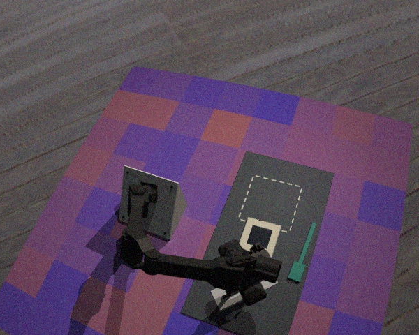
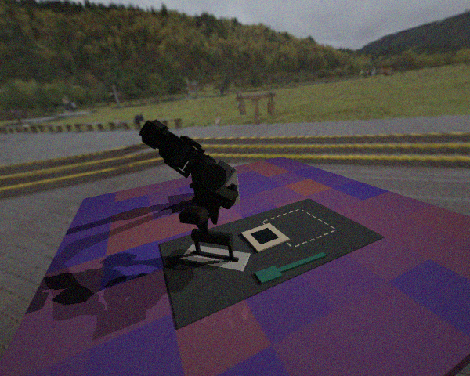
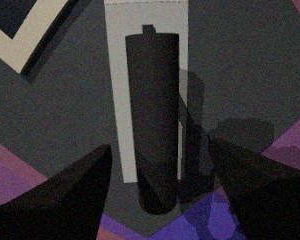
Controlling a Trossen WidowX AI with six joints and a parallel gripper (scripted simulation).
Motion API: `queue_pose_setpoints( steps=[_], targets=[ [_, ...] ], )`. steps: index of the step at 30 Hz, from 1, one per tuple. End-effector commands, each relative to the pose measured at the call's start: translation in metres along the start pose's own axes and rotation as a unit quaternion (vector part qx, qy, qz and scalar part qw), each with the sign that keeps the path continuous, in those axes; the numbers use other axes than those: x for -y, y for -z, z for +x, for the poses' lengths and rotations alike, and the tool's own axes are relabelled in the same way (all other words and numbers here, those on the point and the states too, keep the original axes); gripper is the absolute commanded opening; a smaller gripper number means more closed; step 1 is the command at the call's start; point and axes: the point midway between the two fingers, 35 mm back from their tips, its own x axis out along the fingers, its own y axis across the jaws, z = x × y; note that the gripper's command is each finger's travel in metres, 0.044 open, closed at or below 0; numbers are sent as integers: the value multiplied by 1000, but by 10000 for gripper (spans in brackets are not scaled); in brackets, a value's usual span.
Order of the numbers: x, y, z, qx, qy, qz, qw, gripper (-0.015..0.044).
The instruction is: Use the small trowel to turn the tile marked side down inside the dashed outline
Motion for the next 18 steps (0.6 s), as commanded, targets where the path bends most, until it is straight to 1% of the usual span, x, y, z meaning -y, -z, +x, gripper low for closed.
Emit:
queue_pose_setpoints(
  steps=[1,18],
  targets=[
    [-1,1,8,-3,-3,-3,1000,270],
    [-2,2,34,-3,-2,-3,1000,270]
  ],
)
